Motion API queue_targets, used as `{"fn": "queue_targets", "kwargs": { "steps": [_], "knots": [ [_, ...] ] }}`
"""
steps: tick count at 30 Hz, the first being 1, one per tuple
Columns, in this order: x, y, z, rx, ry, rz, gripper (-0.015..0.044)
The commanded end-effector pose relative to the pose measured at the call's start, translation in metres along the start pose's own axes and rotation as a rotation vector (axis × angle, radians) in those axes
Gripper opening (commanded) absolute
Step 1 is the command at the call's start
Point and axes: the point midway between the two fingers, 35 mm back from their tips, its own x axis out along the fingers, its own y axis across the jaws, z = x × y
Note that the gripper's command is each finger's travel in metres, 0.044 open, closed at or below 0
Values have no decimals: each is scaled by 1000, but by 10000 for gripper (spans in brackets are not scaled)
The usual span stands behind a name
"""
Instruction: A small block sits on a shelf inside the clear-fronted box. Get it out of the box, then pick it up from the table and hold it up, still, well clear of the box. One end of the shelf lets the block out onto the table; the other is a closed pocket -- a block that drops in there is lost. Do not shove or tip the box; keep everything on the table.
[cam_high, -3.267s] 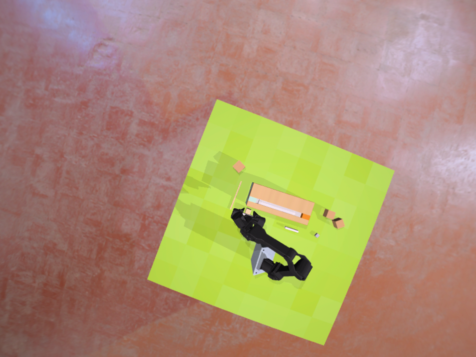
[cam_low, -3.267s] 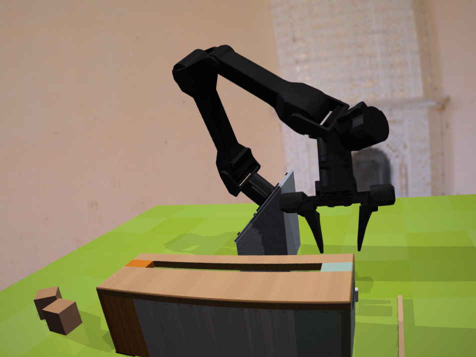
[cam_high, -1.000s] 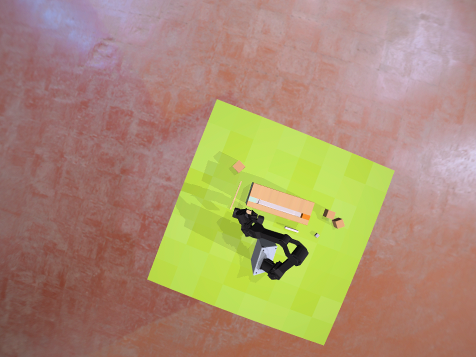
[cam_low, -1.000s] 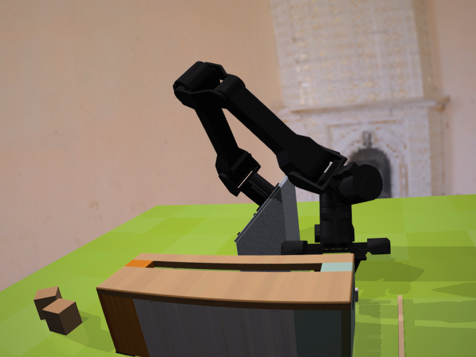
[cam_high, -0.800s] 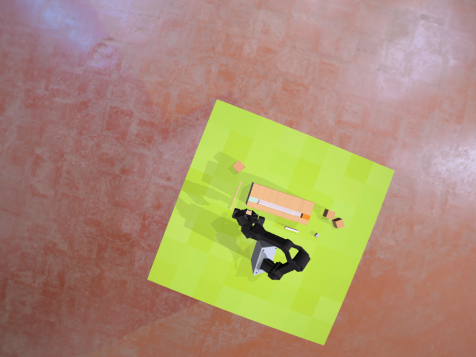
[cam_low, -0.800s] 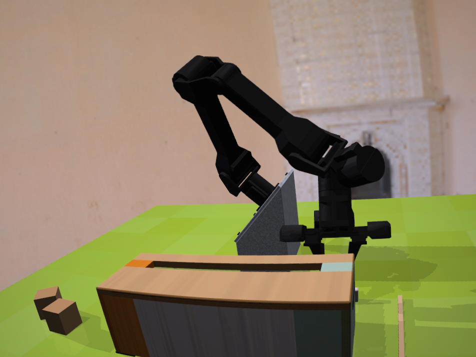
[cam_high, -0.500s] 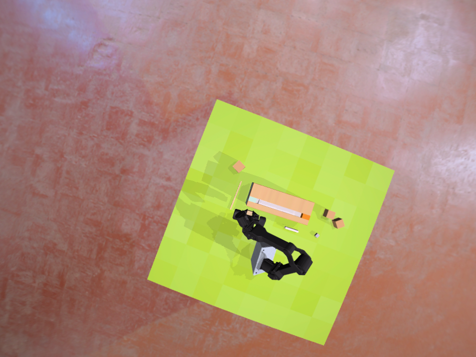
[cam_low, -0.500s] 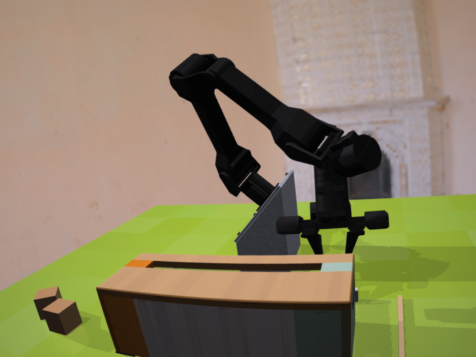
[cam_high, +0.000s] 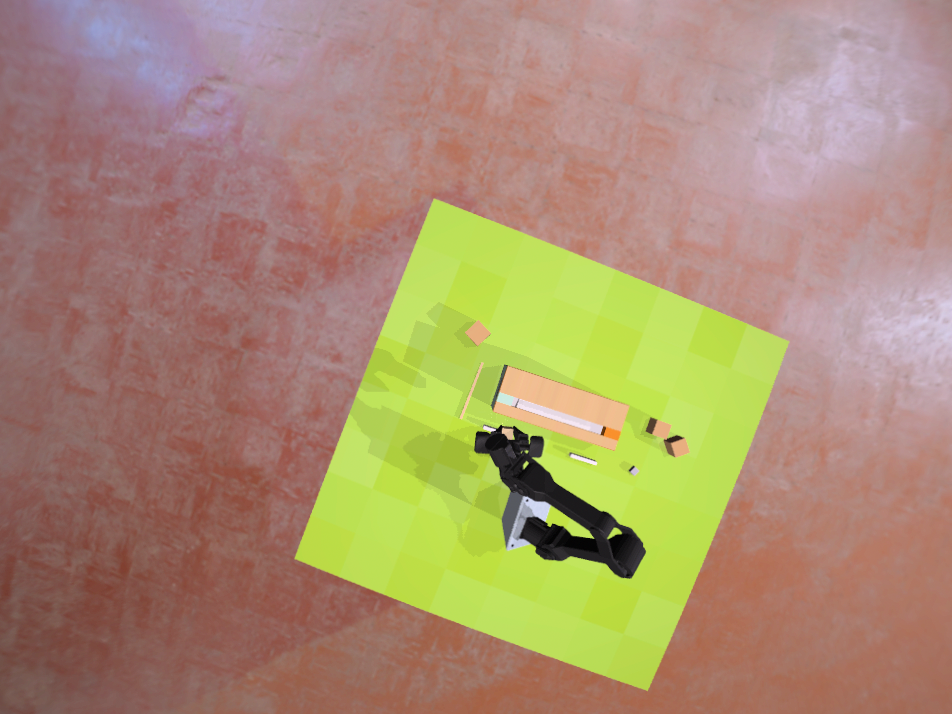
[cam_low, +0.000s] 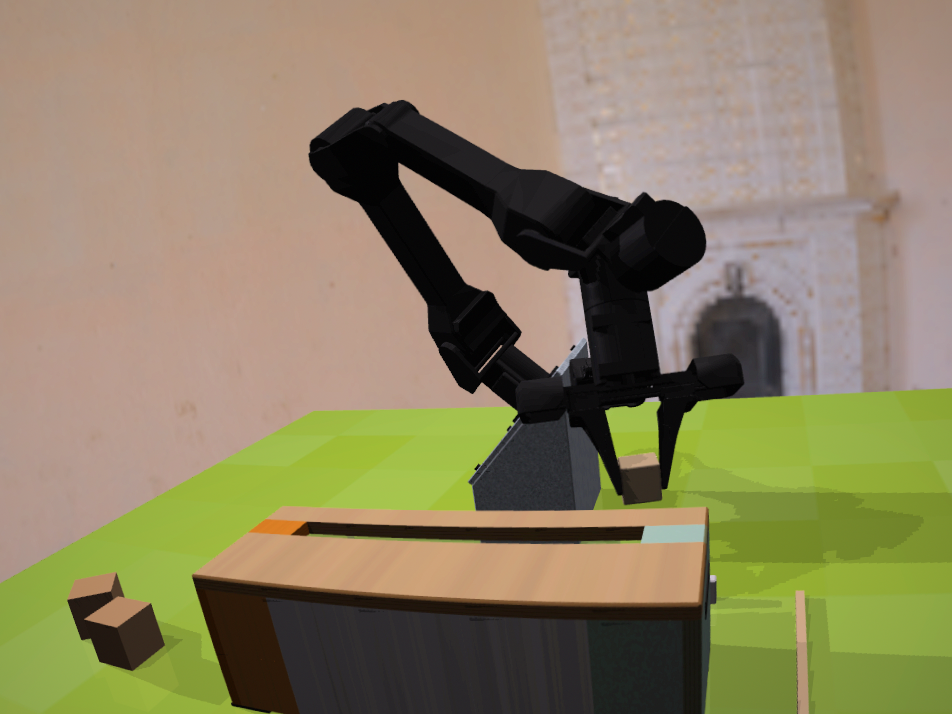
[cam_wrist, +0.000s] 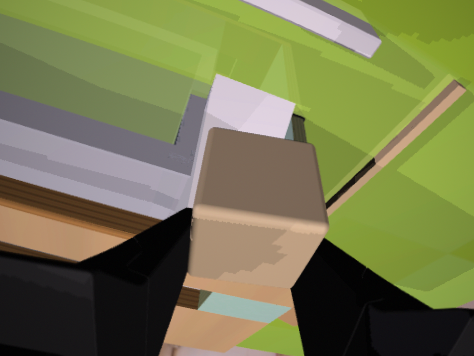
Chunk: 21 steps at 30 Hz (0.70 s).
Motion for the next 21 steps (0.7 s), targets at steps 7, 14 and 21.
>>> {"fn": "queue_targets", "kwargs": {
  "steps": [7, 14, 21],
  "knots": [
    [-32, 15, 3, -152, 26, -67, 0],
    [-48, 23, 5, -227, 46, -100, 0],
    [-48, 23, 5, -227, 46, -100, 0]
  ]
}}
